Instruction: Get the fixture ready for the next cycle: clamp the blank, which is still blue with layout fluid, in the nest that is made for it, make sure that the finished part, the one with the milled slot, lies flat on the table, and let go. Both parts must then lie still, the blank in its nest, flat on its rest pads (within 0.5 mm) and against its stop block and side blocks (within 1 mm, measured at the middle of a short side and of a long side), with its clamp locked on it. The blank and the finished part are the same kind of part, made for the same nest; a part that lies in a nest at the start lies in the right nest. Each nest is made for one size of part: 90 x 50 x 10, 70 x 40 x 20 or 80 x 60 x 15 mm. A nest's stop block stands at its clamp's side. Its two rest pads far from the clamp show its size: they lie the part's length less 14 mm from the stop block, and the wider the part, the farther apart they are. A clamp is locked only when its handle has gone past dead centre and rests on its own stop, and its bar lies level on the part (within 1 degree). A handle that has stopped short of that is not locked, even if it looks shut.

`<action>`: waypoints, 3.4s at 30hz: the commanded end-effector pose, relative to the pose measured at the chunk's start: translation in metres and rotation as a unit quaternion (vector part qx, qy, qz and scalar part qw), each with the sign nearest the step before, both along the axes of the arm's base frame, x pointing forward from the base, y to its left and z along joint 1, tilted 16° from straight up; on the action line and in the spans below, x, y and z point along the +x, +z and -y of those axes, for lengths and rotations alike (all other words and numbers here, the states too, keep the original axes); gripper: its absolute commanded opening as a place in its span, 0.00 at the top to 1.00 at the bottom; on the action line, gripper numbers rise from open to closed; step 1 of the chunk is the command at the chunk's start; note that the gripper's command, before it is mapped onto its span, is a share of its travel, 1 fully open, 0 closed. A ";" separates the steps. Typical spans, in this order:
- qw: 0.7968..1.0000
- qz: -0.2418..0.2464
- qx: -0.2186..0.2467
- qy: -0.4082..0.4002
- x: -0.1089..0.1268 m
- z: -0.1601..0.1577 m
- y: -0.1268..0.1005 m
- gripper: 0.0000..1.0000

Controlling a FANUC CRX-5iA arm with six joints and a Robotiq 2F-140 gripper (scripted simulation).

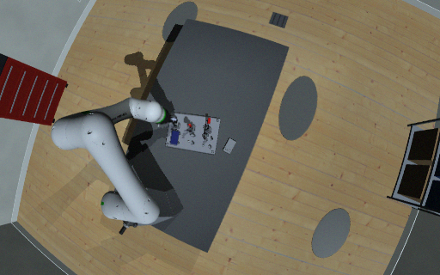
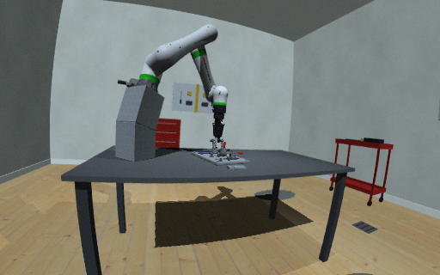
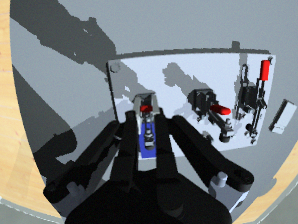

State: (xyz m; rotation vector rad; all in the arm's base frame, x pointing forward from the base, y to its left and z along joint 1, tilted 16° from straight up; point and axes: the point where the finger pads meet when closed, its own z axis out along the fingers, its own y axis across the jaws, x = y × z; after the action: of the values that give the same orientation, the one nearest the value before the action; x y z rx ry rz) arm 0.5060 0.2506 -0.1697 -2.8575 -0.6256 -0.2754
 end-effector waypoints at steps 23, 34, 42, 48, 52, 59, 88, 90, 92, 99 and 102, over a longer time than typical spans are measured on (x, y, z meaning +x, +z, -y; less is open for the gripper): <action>1.000 0.001 0.000 0.000 0.014 -0.007 0.000 1.00; 1.000 0.001 0.000 0.000 0.022 -0.011 -0.002 1.00; 1.000 0.001 0.000 0.000 0.027 -0.014 -0.004 1.00; 1.000 0.001 0.000 0.000 0.031 -0.016 -0.007 1.00; 1.000 0.001 0.000 0.000 0.033 -0.017 -0.009 1.00; 1.000 0.001 0.000 0.000 0.035 -0.019 -0.011 1.00; 1.000 0.001 0.000 0.000 0.041 -0.023 -0.020 1.00; 1.000 0.001 0.000 0.000 0.041 -0.023 -0.020 1.00; 1.000 0.001 0.000 0.000 0.042 -0.024 -0.020 1.00; 1.000 0.001 0.000 0.000 0.042 -0.024 -0.021 1.00; 1.000 0.001 0.000 0.000 0.042 -0.024 -0.021 1.00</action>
State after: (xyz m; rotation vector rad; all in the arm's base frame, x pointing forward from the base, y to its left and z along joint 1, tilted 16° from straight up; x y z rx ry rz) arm 0.5484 0.2747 -0.1901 -2.8565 -0.6258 -0.2797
